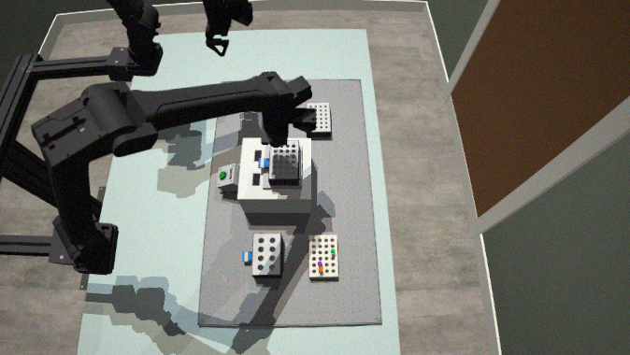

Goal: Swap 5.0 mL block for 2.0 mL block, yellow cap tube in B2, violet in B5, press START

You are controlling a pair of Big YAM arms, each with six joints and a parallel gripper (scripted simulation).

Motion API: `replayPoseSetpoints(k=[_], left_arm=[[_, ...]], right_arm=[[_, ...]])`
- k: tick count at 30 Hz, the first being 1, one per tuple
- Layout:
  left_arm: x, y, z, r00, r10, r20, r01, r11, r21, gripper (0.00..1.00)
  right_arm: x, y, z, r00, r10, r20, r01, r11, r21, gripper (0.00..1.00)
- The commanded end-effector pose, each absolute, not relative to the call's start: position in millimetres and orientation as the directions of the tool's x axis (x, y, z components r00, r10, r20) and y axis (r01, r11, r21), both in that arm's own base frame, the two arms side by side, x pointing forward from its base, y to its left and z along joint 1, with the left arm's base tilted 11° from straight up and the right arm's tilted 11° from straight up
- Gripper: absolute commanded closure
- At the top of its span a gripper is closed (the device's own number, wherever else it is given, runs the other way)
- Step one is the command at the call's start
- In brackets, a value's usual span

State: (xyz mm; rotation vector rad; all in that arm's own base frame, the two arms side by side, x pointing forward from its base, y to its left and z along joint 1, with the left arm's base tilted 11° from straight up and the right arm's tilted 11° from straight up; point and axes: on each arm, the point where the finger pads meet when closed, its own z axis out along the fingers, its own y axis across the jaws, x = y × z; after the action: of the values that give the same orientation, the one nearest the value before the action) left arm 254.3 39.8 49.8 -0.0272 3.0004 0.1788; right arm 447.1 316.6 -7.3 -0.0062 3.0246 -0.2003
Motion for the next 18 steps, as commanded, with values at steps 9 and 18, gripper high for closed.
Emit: replayPoseSetpoints(k=[9, 18], left_arm=[[259, 44, 55, -0.987, -0.032, -0.159, -0.051, 0.992, 0.118, 0.00], [268, 45, 63, -0.984, -0.031, -0.177, -0.053, 0.992, 0.119, 0.00]], right_arm=[[460, 334, 32, -0.982, -0.033, -0.185, -0.020, 0.997, -0.073, 0.91], [471, 329, 38, -0.985, -0.013, -0.174, 0.001, 0.997, -0.082, 0.91]])
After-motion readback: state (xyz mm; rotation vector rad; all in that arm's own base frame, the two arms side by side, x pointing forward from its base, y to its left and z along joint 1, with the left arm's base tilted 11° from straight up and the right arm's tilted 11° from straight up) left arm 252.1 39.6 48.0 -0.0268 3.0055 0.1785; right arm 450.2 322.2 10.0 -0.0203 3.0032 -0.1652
